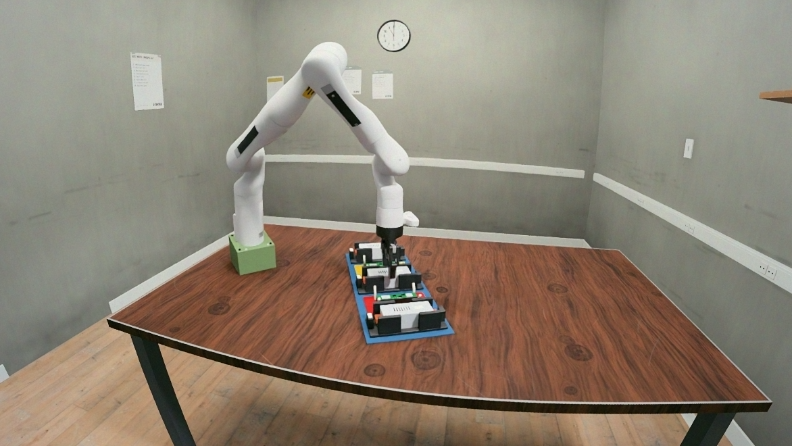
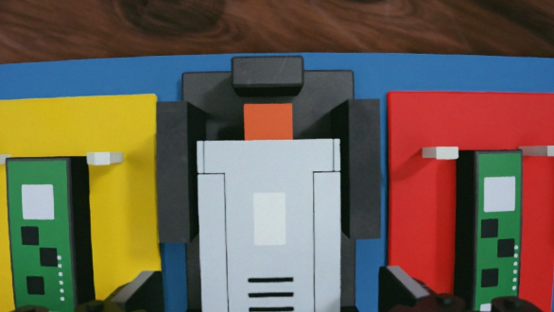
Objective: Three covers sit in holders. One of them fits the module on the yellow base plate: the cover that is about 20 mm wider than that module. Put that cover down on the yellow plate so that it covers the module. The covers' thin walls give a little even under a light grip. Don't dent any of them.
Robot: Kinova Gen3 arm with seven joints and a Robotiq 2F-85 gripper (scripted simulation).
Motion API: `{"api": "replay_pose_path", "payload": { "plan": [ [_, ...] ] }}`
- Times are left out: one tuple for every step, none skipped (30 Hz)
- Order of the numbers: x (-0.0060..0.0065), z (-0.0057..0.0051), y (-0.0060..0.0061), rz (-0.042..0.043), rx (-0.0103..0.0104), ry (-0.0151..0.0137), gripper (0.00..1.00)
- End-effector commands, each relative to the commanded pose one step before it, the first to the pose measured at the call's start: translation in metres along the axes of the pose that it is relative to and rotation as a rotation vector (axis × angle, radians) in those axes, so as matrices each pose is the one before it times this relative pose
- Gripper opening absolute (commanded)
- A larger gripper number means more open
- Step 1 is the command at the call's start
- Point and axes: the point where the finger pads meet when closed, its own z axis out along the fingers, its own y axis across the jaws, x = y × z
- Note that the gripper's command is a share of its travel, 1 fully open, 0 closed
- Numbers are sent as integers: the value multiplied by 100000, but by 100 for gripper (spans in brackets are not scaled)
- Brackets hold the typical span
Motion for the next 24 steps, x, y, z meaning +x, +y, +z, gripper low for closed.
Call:
{"api": "replay_pose_path", "payload": {
  "plan": [
    [74, -71, 26, 0, -96, 190, 100],
    [0, 0, 0, 0, 0, 0, 100],
    [0, 0, 0, 0, 0, 0, 100],
    [0, 0, 0, 0, 0, 0, 100],
    [0, 0, 0, 0, 0, 0, 100],
    [-2, 100, -1, -3, 1, -3, 100],
    [0, 100, 0, 0, 0, 0, 100],
    [0, 100, 0, 0, 0, 0, 100],
    [0, 100, 0, 0, 0, 0, 100],
    [0, 100, 0, 0, 0, 0, 100],
    [0, 100, 0, 0, 0, 0, 100],
    [0, 100, 0, 0, 0, 0, 100],
    [0, 100, 0, 0, 0, 0, 100],
    [0, 100, 0, 0, 0, 0, 100],
    [0, 100, 0, 0, 0, 0, 100],
    [0, 0, 0, 0, 0, 0, 100],
    [0, 0, 0, 0, 0, 0, 100],
    [0, 0, 0, 0, 0, 0, 100],
    [0, 0, 0, 0, 0, 0, 100],
    [0, 0, 0, 0, 0, 0, 100],
    [0, 0, 0, 0, 0, 0, 100],
    [0, 0, 0, 0, 0, 0, 100],
    [1, 99, 1, 1, -1, 3, 100],
    [0, 100, 0, 0, 0, 0, 100]
  ]
}}
